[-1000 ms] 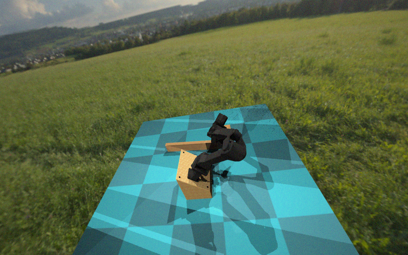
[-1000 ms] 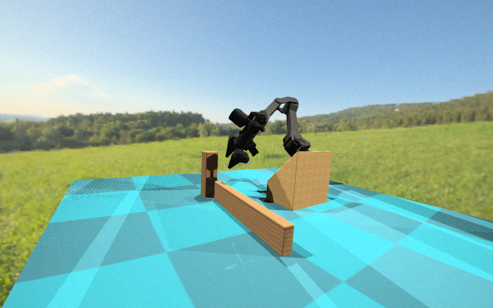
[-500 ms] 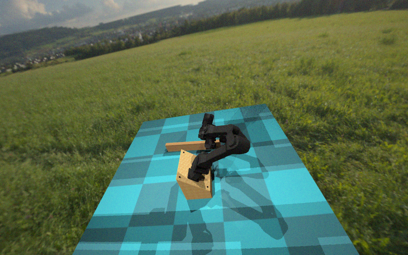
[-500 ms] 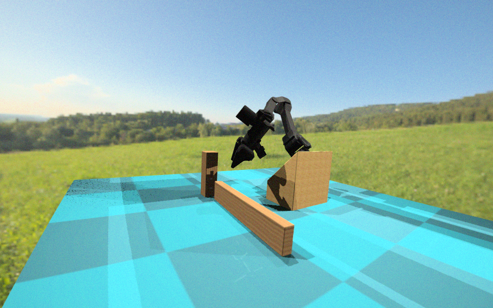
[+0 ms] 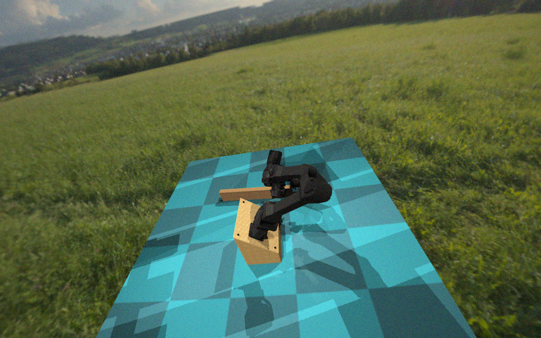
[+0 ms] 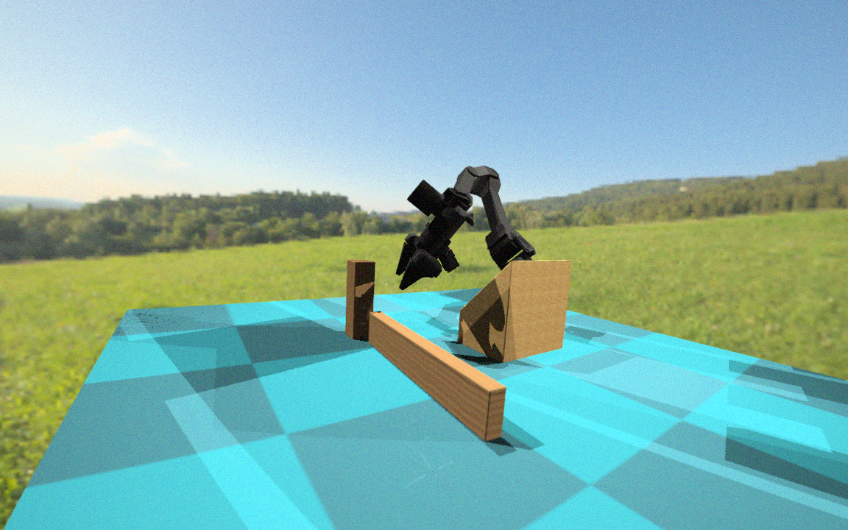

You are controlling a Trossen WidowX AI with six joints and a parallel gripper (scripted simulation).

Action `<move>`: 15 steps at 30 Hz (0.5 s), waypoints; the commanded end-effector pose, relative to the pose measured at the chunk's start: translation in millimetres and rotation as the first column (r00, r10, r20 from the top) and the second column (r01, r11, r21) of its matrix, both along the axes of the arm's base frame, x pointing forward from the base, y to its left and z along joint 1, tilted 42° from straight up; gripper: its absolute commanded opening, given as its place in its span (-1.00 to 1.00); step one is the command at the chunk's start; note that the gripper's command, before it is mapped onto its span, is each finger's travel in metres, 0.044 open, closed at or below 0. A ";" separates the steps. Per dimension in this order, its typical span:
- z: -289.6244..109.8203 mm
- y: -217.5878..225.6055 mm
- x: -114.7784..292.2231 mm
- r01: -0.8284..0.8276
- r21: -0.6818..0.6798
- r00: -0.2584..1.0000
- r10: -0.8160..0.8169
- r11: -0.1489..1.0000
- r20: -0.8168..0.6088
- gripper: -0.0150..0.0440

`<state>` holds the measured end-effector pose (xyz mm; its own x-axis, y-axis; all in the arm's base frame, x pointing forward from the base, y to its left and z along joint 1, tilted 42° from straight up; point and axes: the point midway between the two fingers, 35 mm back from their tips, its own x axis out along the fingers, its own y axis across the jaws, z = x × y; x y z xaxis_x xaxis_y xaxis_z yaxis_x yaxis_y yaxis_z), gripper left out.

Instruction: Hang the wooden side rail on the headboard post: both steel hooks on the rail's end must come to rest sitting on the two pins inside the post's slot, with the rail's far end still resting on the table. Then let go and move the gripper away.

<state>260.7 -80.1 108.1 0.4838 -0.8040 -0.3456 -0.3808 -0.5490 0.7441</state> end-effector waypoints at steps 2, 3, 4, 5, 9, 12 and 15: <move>-9.8 8.0 10.0 -0.145 -0.126 0.970 0.116 0.981 -0.216 1.00; -11.0 8.7 12.4 -0.181 -0.161 0.954 0.133 0.970 -0.270 1.00; -12.0 9.4 14.6 -0.218 -0.194 0.935 0.147 0.957 -0.324 1.00; -13.1 10.1 16.7 -0.255 -0.225 0.913 0.157 0.941 -0.377 1.00; -16.9 12.5 24.0 -0.408 -0.327 0.796 0.156 0.852 -0.586 1.00; -19.3 14.1 28.1 -0.520 -0.375 0.683 0.111 0.767 -0.722 1.00; -21.1 15.4 30.9 -0.626 -0.394 0.556 0.032 0.673 -0.830 1.00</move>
